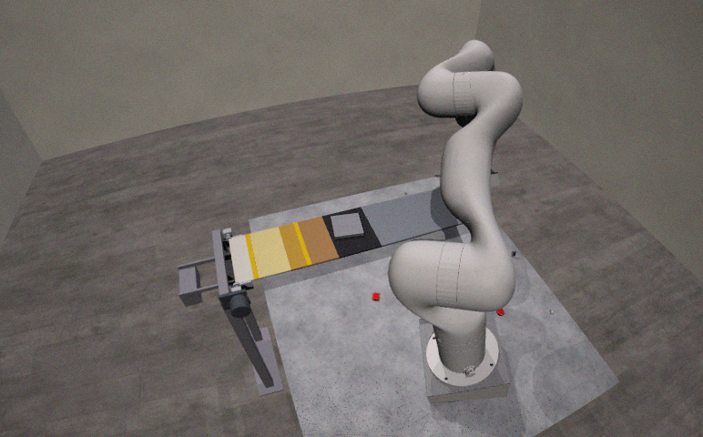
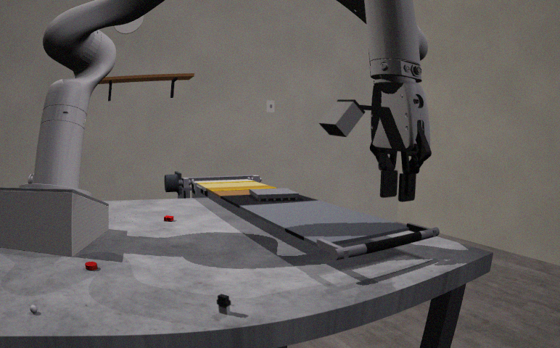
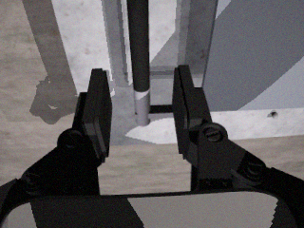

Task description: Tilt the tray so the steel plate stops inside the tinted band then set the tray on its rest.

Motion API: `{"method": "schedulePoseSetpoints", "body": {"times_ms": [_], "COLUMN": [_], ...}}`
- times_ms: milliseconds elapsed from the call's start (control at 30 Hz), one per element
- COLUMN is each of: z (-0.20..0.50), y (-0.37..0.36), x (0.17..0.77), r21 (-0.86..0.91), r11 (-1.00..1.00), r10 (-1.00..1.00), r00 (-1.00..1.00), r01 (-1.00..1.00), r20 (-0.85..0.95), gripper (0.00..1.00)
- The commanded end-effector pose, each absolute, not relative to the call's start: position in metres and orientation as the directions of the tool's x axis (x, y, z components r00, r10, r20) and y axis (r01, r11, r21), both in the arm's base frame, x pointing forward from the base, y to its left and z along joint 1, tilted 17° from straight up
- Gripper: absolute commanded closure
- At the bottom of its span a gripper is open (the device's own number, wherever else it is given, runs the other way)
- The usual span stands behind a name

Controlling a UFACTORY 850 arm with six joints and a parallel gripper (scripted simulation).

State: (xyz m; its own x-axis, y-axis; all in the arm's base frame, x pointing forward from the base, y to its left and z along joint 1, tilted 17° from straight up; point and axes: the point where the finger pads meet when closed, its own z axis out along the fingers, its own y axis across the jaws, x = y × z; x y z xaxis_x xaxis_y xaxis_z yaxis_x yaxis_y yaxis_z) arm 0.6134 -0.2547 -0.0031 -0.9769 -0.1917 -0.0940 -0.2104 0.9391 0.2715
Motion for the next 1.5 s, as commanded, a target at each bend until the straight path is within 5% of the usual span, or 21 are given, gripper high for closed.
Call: {"method": "schedulePoseSetpoints", "body": {"times_ms": [0, 1467], "z": [-0.0020, -0.0102], "y": [-0.2554, -0.2530], "x": [0.6143, 0.6144], "r21": [0.270, 0.270], "r11": [0.940, 0.939], "r10": [-0.191, -0.192], "r00": [-0.977, -0.977], "r01": [-0.211, -0.211], "r20": [-0.096, -0.096], "gripper": [0.60, 0.60]}}
